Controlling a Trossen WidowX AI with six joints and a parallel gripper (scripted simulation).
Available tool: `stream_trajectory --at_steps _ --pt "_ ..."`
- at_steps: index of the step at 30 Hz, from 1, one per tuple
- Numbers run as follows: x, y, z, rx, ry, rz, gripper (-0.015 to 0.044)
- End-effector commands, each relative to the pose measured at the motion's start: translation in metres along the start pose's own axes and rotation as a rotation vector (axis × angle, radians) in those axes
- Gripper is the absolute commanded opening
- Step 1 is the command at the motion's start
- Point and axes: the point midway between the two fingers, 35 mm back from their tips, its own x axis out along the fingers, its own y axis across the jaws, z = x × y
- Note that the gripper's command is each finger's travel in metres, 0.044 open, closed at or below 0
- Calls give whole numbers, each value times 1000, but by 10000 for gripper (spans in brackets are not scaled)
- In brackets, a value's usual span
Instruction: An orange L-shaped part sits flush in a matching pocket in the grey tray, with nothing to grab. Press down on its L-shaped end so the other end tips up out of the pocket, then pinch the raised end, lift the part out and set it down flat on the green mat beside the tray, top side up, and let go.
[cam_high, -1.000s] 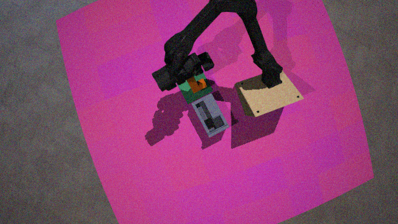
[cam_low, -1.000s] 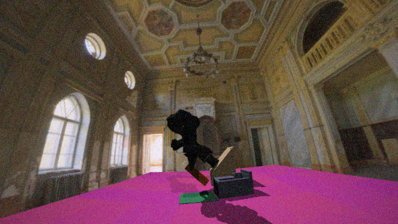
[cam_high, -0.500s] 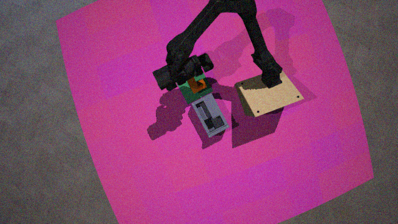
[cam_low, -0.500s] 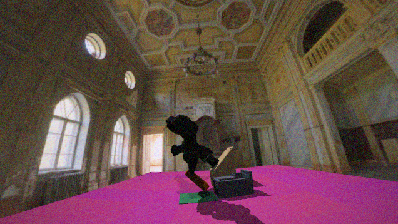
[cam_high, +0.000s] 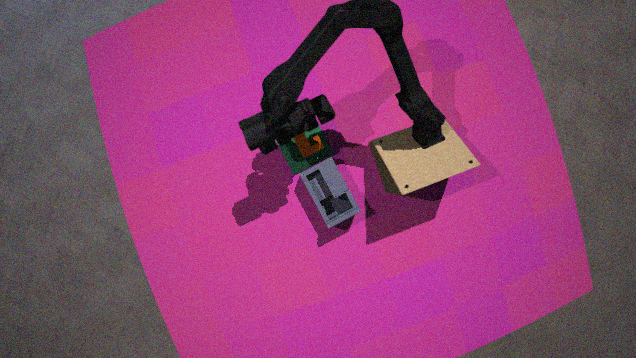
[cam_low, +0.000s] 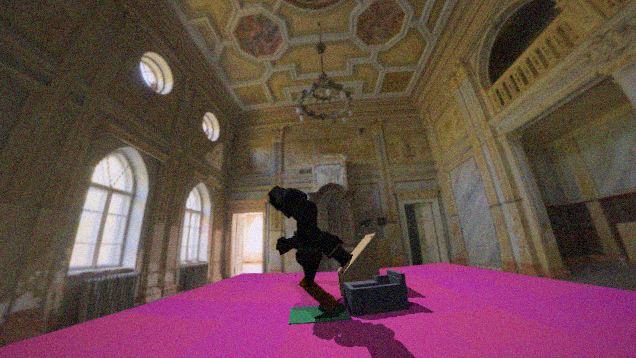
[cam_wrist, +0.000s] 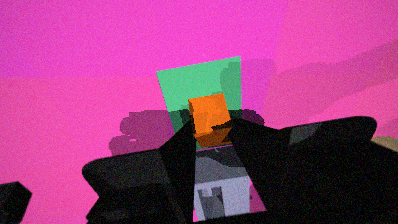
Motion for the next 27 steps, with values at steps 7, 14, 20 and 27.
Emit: stream_trajectory --at_steps 7,14,20,27 --pt "2 -1 0 -7 -5 -2 0" --pt "1 -1 -1 -2 0 -2 79" --pt "1 -1 -1 -2 0 -2 236" --pt "-52 3 -2 -6 4 -2 400"
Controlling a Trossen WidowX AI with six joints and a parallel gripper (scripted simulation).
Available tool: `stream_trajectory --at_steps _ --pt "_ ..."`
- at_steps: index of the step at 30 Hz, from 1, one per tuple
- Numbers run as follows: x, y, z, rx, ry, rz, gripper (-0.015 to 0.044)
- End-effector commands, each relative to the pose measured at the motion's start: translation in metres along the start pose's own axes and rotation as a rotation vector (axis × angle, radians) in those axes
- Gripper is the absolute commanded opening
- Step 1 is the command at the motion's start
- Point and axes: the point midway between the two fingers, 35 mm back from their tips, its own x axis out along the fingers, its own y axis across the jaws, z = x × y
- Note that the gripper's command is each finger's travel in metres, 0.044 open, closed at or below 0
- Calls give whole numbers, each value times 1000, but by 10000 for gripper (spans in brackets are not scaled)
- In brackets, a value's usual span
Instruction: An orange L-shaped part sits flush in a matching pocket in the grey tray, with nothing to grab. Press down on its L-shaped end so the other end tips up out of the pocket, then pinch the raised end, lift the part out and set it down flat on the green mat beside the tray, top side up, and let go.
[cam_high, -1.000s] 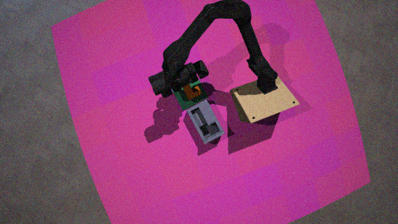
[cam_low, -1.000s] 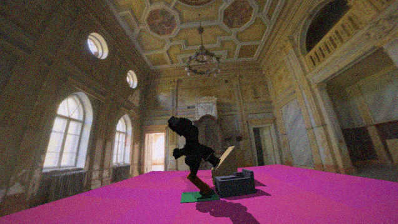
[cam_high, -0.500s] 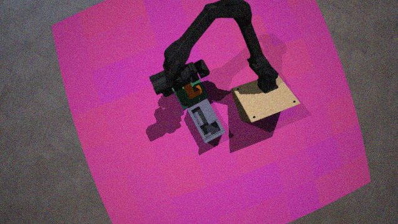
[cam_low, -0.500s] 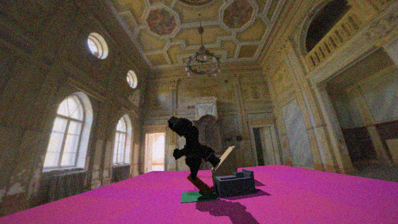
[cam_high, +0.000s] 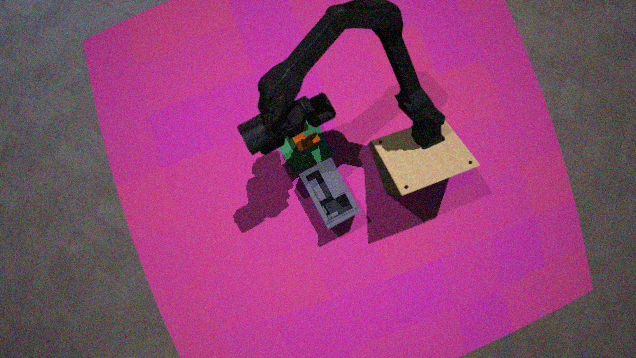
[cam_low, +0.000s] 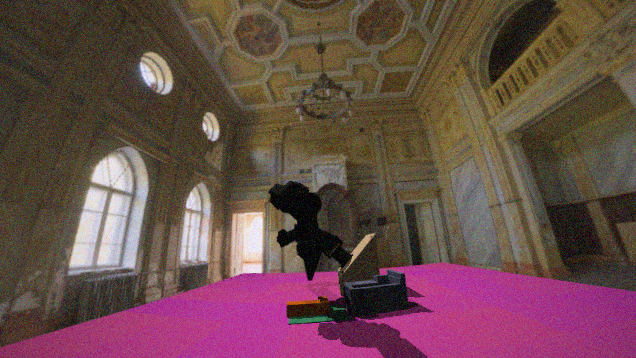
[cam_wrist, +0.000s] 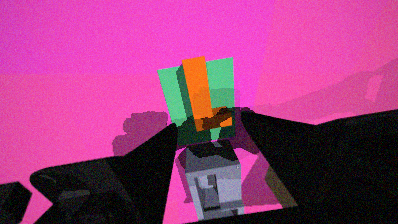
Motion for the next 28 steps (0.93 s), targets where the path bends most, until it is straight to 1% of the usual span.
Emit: stream_trajectory --at_steps 1,3,4,10,11,28 --pt "-46 3 -1 4 3 14 400" --pt "-65 0 0 3 -1 13 400" --pt "-67 0 0 3 -1 13 400" --pt "-67 0 0 3 -1 13 400" --pt "-62 1 1 1 -4 23 400" --pt "-62 1 1 1 -4 23 400"
